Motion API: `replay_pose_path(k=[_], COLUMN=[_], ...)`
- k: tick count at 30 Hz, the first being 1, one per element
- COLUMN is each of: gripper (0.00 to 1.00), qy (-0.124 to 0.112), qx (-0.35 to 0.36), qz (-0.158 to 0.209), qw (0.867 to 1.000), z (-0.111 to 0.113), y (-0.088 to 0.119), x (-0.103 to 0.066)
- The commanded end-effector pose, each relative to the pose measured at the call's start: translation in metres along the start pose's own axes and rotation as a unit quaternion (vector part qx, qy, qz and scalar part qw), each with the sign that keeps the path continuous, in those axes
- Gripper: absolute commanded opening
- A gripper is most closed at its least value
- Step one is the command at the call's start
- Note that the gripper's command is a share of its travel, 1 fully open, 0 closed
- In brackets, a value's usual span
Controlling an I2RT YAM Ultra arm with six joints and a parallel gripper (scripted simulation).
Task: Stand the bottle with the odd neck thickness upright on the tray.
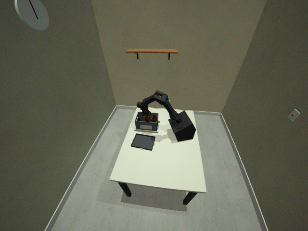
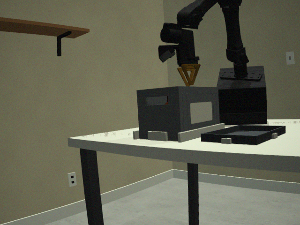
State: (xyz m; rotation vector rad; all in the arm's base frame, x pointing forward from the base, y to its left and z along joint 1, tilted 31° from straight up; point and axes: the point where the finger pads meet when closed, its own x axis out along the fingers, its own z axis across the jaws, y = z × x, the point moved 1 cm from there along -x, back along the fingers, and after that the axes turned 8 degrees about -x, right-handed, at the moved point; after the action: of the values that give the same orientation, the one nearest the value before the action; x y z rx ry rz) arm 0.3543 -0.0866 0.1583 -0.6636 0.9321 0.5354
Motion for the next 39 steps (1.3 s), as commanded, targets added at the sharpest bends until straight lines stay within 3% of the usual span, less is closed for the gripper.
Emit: replay_pose_path(k=[1, 39], gripper=[0.61, 0.61], qy=[0.006, 0.007], qx=[0.004, 0.004], qz=[-0.003, -0.006], qw=[1.0, 1.0], z=[-0.0045, -0.0081], y=[-0.0002, -0.0056], x=[0.0038, 0.0039])
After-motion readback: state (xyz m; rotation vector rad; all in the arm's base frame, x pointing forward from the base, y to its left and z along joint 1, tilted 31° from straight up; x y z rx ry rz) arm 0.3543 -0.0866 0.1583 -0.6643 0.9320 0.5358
